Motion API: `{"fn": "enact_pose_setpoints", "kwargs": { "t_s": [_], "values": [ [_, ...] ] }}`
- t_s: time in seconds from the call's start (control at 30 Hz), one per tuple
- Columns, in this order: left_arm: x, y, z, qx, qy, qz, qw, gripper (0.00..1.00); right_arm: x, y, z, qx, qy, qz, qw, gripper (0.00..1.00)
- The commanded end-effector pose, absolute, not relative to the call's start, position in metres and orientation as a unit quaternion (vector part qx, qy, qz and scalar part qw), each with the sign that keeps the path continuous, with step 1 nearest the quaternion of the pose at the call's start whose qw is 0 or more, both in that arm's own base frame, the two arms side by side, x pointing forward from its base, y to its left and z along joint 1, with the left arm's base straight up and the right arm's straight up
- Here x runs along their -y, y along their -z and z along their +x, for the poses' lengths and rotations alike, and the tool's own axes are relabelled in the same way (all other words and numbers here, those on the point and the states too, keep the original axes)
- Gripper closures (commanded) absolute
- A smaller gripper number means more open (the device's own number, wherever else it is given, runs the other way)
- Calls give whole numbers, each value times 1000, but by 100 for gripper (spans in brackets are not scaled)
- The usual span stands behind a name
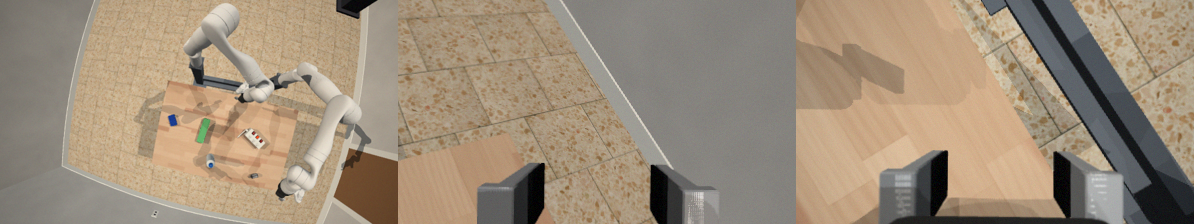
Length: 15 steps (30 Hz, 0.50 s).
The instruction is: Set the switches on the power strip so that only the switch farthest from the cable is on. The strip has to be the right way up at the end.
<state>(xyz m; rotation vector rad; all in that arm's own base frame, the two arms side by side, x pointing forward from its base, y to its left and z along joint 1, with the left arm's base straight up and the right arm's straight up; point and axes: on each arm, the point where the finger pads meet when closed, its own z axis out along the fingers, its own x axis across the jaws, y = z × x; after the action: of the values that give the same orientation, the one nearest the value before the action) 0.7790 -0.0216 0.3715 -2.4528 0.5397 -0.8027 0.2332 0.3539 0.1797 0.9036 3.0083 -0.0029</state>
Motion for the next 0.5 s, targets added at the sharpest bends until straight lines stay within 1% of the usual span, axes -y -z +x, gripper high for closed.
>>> {"fn": "enact_pose_setpoints", "kwargs": {
  "t_s": [0.0,0.07,0.47],
  "values": [
    [22,-374,779,-198,296,-900,250,0,-338,-180,257,-948,0,319,0,0],
    [22,-374,779,-198,296,-900,250,0,-338,-180,257,-948,0,319,0,0],
    [22,-374,779,-198,296,-900,250,0,-250,-180,344,-891,0,454,0,0]
  ]
}}
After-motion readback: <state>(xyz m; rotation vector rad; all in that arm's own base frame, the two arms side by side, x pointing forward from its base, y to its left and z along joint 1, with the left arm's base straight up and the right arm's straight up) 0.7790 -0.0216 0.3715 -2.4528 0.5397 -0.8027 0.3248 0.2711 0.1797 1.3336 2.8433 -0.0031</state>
